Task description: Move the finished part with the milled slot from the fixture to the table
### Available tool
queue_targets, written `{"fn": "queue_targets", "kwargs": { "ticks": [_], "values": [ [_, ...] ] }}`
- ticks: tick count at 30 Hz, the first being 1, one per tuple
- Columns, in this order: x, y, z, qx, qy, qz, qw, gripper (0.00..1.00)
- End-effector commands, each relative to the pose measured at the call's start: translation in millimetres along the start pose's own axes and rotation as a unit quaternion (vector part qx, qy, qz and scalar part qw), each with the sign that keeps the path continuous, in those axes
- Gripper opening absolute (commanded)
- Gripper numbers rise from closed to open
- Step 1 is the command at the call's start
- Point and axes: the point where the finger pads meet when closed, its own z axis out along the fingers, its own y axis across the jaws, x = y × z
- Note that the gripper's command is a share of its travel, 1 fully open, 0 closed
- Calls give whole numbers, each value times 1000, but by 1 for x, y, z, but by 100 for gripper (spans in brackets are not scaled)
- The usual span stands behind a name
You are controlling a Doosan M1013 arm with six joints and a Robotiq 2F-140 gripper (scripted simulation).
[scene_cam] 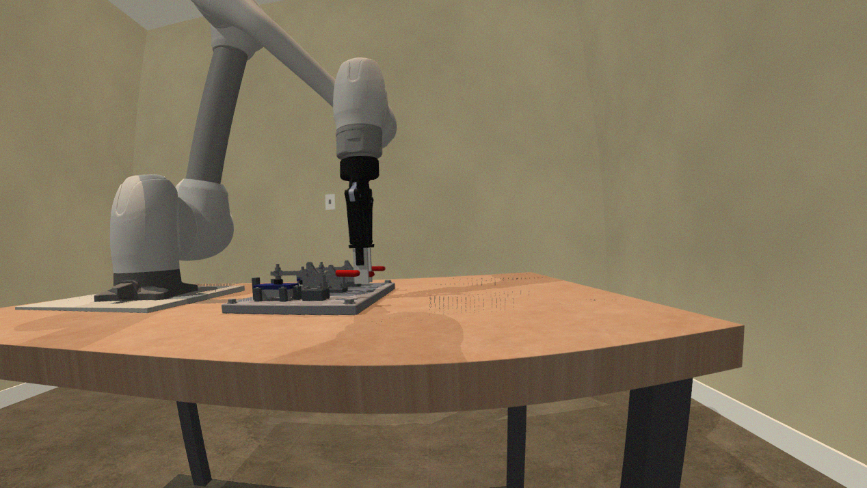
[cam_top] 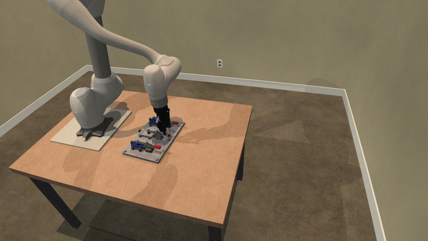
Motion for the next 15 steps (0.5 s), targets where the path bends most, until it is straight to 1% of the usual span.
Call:
{"fn": "queue_targets", "kwargs": {
  "ticks": [1, 15],
  "values": [
    [0, 0, 0, 0, 0, 0, 1000, 11],
    [-2, 0, -5, 0, 0, 0, 1000, 11]
  ]
}}
